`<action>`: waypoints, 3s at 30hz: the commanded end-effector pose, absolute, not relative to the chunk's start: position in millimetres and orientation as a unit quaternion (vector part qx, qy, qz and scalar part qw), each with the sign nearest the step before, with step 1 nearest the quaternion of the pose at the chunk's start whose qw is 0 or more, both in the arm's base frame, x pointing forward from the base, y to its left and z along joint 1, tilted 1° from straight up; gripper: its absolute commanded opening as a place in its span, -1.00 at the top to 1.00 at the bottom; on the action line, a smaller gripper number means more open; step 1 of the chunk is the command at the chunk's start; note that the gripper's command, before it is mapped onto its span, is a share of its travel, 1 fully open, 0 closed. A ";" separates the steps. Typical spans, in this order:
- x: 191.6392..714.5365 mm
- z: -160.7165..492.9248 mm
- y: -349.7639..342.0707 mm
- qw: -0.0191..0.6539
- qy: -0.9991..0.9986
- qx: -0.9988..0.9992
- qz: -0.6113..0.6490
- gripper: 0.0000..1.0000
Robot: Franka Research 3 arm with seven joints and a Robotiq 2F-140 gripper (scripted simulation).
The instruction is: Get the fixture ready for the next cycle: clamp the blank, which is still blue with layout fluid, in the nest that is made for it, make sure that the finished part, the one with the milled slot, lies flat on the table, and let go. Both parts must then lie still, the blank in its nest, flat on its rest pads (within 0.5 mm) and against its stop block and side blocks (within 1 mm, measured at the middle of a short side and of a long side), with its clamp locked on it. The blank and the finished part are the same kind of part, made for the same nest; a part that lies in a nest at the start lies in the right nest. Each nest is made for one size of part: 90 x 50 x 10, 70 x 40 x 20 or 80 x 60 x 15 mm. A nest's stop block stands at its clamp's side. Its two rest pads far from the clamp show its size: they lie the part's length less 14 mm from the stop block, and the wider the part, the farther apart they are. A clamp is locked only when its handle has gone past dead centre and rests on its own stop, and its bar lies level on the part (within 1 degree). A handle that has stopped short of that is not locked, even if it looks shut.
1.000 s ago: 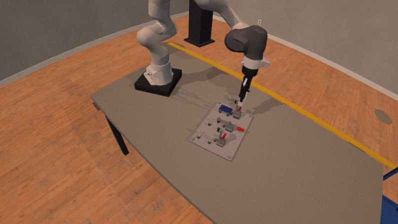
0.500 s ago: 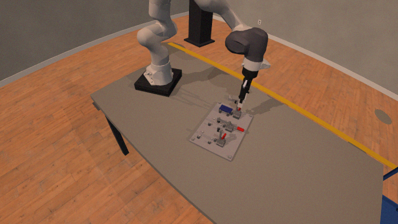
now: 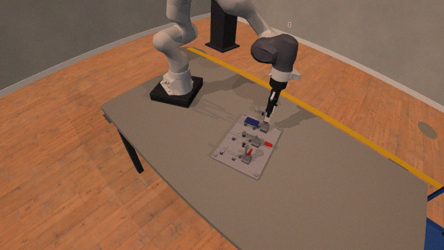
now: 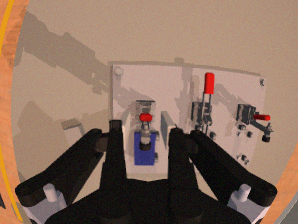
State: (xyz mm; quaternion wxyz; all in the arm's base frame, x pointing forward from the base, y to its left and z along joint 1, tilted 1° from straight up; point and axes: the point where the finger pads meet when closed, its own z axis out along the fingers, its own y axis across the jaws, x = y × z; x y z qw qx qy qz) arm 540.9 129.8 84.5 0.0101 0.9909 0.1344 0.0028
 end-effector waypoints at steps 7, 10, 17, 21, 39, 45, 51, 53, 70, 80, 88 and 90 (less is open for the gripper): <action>541.6 83.8 129.8 0.011 0.133 0.991 0.004 0.44; 541.6 83.3 129.8 0.011 0.133 0.991 0.004 0.44; 542.0 63.6 129.2 0.011 0.133 0.991 0.004 0.44; 542.2 55.1 128.9 0.011 0.133 0.991 0.004 0.44; 542.2 54.6 128.9 0.011 0.133 0.991 0.004 1.00; 542.2 54.6 128.9 0.011 0.133 0.991 0.004 1.00; 542.2 54.6 128.9 0.011 0.133 0.991 0.004 1.00; 542.2 54.6 128.9 0.011 0.133 0.991 0.004 1.00; 542.2 54.6 128.9 0.011 0.133 0.991 0.004 1.00; 542.4 54.6 129.0 0.011 0.133 0.991 0.004 1.00; 543.4 54.6 129.2 0.011 0.133 0.991 0.004 1.00; 543.8 54.7 129.4 0.011 0.133 0.991 0.004 1.00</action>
